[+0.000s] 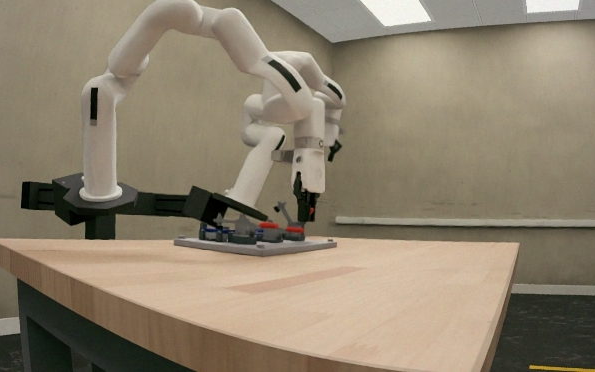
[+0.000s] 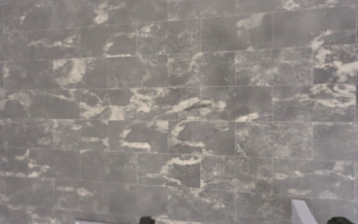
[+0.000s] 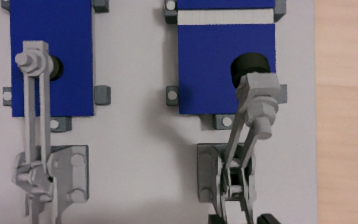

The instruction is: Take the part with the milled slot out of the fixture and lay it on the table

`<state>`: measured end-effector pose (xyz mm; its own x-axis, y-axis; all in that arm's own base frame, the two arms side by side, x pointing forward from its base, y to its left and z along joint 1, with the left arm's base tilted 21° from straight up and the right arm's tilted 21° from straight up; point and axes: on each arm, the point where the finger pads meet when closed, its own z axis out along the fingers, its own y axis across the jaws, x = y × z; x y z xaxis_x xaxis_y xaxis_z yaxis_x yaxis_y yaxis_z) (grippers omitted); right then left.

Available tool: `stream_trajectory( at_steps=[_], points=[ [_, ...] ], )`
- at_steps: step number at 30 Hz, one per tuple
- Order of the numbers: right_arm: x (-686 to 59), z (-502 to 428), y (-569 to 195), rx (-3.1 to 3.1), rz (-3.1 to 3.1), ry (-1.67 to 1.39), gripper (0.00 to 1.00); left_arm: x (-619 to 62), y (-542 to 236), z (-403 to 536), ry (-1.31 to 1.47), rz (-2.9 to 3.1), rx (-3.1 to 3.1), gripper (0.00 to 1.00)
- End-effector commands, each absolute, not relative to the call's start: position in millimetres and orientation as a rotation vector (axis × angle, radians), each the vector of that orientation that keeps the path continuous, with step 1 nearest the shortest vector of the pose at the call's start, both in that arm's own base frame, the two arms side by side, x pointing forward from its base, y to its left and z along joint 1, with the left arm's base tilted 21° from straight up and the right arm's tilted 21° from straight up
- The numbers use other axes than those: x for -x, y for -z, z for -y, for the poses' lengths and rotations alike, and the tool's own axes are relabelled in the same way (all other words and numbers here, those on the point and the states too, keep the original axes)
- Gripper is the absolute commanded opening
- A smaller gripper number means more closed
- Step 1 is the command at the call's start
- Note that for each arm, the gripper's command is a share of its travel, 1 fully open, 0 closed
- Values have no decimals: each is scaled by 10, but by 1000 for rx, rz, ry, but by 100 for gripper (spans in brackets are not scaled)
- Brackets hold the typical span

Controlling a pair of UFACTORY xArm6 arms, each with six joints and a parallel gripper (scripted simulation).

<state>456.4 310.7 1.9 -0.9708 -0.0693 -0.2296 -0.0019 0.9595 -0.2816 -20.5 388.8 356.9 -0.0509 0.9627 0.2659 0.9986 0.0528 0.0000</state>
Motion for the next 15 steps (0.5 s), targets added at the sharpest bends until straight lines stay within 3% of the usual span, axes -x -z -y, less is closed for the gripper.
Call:
stream_trajectory(
  at_steps=[1,15],
  points=[
    [-4531,-3119,-31,54,-2871,409,0,207,-3584,-3892,277,2127,2017,100],
    [-4444,-3117,-26,54,-2871,409,0,207,-3584,-3892,277,2127,2017,100]
  ],
)
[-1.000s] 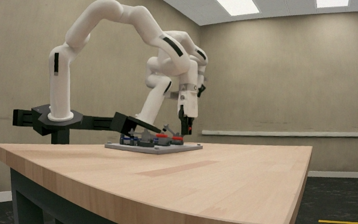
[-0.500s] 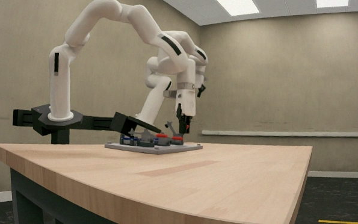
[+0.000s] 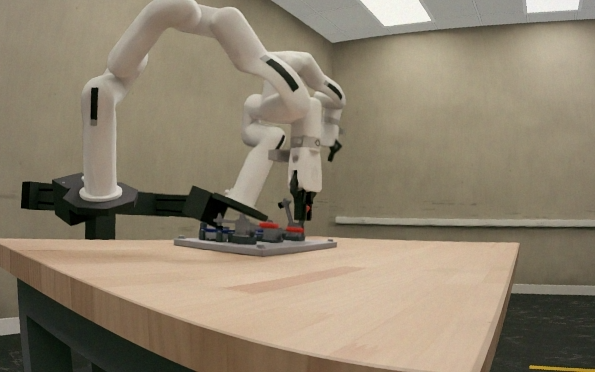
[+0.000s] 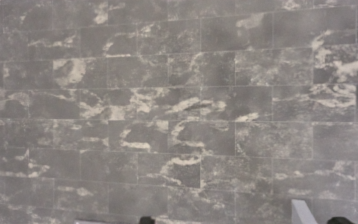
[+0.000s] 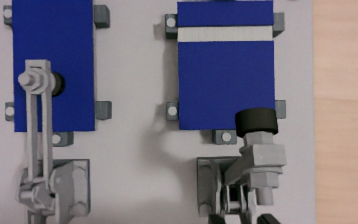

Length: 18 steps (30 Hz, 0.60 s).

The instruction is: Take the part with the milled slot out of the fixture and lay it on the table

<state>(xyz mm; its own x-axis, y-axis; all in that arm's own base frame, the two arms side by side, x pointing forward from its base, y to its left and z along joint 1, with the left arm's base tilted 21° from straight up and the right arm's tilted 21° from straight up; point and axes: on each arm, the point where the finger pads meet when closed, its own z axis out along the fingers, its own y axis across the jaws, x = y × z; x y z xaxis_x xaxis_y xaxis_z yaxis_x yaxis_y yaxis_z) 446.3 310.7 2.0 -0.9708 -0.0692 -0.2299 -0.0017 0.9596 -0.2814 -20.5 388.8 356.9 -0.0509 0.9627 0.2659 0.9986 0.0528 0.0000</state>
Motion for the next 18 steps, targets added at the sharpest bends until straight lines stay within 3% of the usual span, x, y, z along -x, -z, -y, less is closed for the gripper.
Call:
stream_trajectory(
  at_steps=[1,18],
  points=[
    [-4438,-3117,-25,54,-2871,409,0,207,-3584,-3892,277,2127,2017,100],
    [-4380,-3112,-11,54,-2871,409,0,207,-3584,-3892,277,2127,2017,100]
  ],
)
